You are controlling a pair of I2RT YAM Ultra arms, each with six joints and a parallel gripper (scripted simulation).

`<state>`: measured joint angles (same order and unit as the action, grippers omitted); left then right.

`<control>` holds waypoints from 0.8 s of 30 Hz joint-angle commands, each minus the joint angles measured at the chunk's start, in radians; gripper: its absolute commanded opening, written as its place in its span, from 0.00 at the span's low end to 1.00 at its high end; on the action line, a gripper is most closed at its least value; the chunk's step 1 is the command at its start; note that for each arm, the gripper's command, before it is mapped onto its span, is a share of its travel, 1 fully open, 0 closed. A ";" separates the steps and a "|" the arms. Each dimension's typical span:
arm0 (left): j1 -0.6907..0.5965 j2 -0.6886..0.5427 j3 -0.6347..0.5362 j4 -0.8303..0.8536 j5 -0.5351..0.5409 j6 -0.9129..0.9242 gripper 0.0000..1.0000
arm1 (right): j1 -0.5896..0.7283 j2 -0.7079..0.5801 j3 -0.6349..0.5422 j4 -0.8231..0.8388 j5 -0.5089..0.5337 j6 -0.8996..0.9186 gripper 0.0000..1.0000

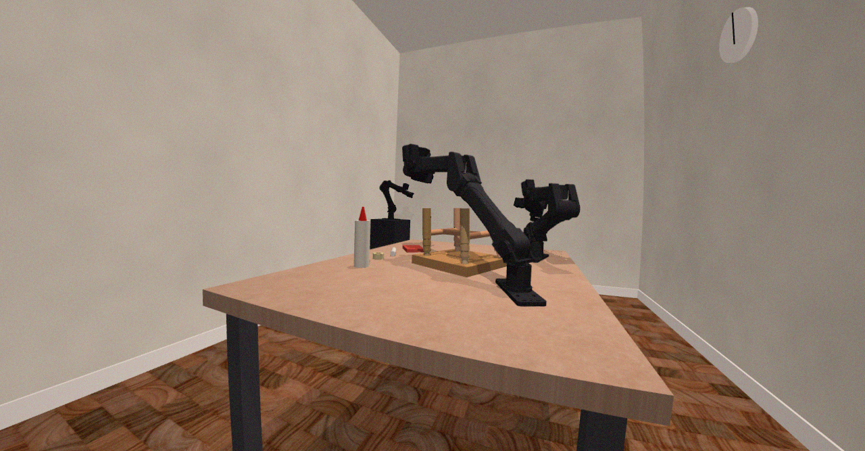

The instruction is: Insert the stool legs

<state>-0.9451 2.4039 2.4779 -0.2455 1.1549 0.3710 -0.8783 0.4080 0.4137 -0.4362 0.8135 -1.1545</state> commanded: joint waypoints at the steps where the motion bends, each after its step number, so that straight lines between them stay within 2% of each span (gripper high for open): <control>1: 0.000 -0.017 0.010 -0.003 0.003 -0.003 0.69 | 0.000 -0.005 0.021 0.015 0.005 0.007 1.00; 17: 0.000 -0.017 0.010 -0.003 0.003 -0.003 0.69 | 0.000 -0.005 0.021 0.015 0.005 0.007 1.00; 18: 0.000 -0.017 0.010 -0.003 0.003 -0.003 0.69 | 0.000 -0.005 0.021 0.015 0.005 0.007 0.69; 24: 0.000 -0.017 0.010 -0.003 0.003 -0.003 0.69 | 0.000 -0.005 0.021 0.015 0.005 0.007 0.69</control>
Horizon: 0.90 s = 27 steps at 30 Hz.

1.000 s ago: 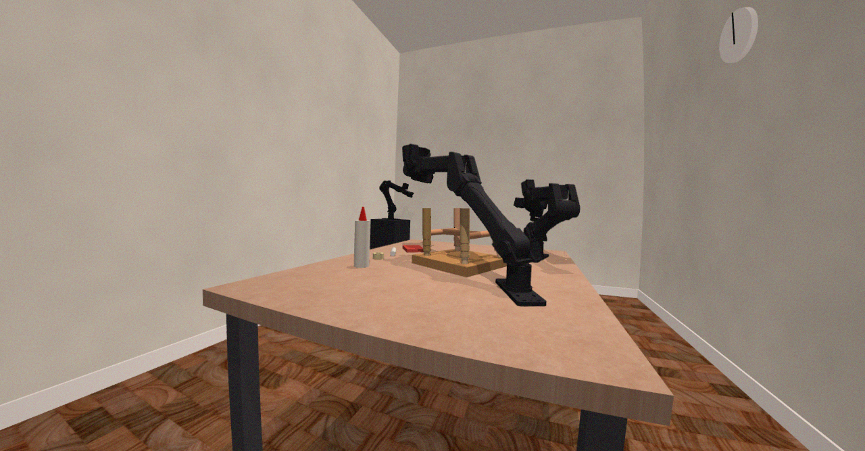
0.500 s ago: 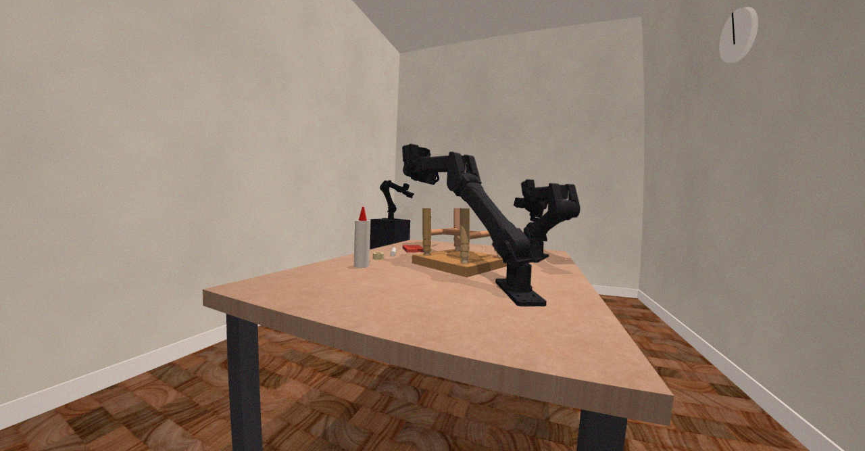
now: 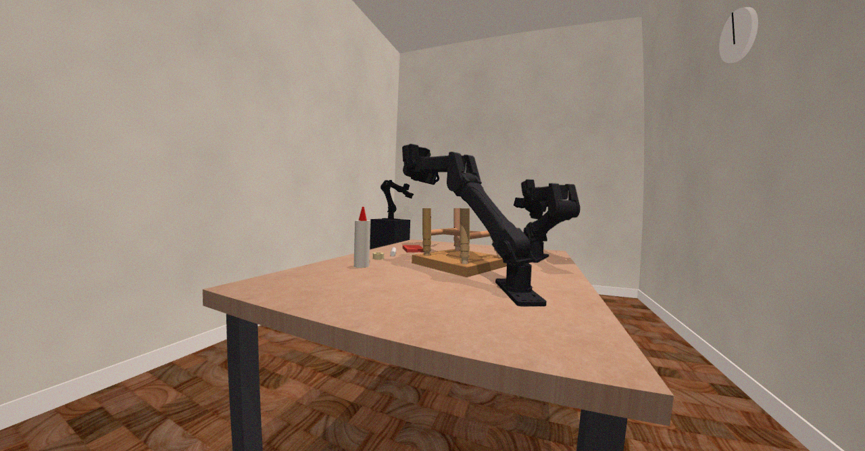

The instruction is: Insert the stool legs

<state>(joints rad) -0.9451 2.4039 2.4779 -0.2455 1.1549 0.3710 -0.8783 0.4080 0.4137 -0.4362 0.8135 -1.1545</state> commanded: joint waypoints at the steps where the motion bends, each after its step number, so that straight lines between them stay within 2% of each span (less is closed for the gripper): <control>1: 0.000 -0.017 0.010 -0.003 0.003 -0.003 0.69 | 0.000 -0.005 0.021 0.015 0.005 0.007 0.69; 10: 0.000 -0.012 0.007 0.001 0.002 -0.002 0.69 | 0.000 -0.001 0.010 0.010 0.003 0.007 0.69; 11: -0.016 -0.031 0.002 -0.010 -0.005 0.009 0.69 | 0.023 0.015 0.045 0.018 -0.013 0.012 0.69; 23: -0.022 -0.049 -0.039 -0.130 -0.040 0.089 0.69 | 0.158 0.047 0.079 -0.015 -0.136 0.100 0.69; 27: -0.010 -0.047 -0.016 -0.148 -0.050 0.104 0.69 | 0.193 0.061 0.087 -0.023 -0.152 0.117 0.69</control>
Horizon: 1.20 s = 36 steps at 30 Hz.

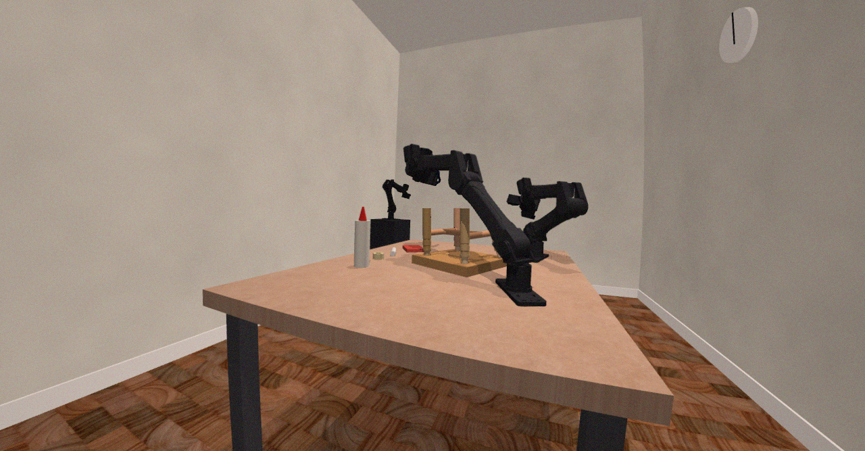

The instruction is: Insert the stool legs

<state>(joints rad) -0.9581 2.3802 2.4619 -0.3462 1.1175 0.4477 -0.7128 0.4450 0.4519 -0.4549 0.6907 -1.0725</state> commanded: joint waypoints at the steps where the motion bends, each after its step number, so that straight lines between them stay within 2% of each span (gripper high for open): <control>1: 0.006 -0.043 0.015 -0.053 -0.014 0.029 0.69 | 0.040 0.029 0.052 -0.019 -0.037 0.037 0.69; 5: -0.018 -0.039 -0.029 -0.110 -0.024 0.063 0.69 | 0.104 0.038 0.072 -0.005 -0.086 0.070 0.69; 8: -0.020 -0.057 0.000 -0.131 -0.038 0.084 0.69 | 0.154 0.052 0.085 -0.022 -0.120 0.095 0.69; 10: -0.022 -0.053 -0.035 -0.167 -0.043 0.104 0.69 | 0.188 0.061 0.094 -0.025 -0.143 0.113 0.69; 14: -0.028 -0.067 -0.012 -0.204 -0.060 0.135 0.69 | 0.258 0.079 0.111 -0.039 -0.191 0.148 0.69; 16: -0.028 -0.067 -0.012 -0.204 -0.060 0.135 0.69 | 0.258 0.079 0.111 -0.039 -0.191 0.148 0.69; 18: -0.025 -0.034 -0.046 -0.249 -0.064 0.152 0.69 | 0.295 0.089 0.119 -0.032 -0.209 0.162 0.69; 21: -0.037 -0.082 -0.021 -0.272 -0.077 0.176 0.69 | 0.348 0.099 0.134 -0.041 -0.251 0.189 0.69; 23: -0.037 -0.085 -0.019 -0.296 -0.084 0.193 0.69 | 0.385 0.108 0.143 -0.047 -0.277 0.207 0.69; 24: -0.038 -0.077 -0.053 -0.322 -0.085 0.207 0.69 | 0.404 0.114 0.148 -0.058 -0.290 0.217 0.69; 36: -0.054 -0.112 -0.045 -0.454 -0.127 0.297 0.69 | 0.602 0.163 0.196 -0.076 -0.420 0.311 0.69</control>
<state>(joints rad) -0.9958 2.3138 2.4210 -0.7383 0.9962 0.7094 -0.1497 0.5869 0.5949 -0.5194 0.3214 -0.8005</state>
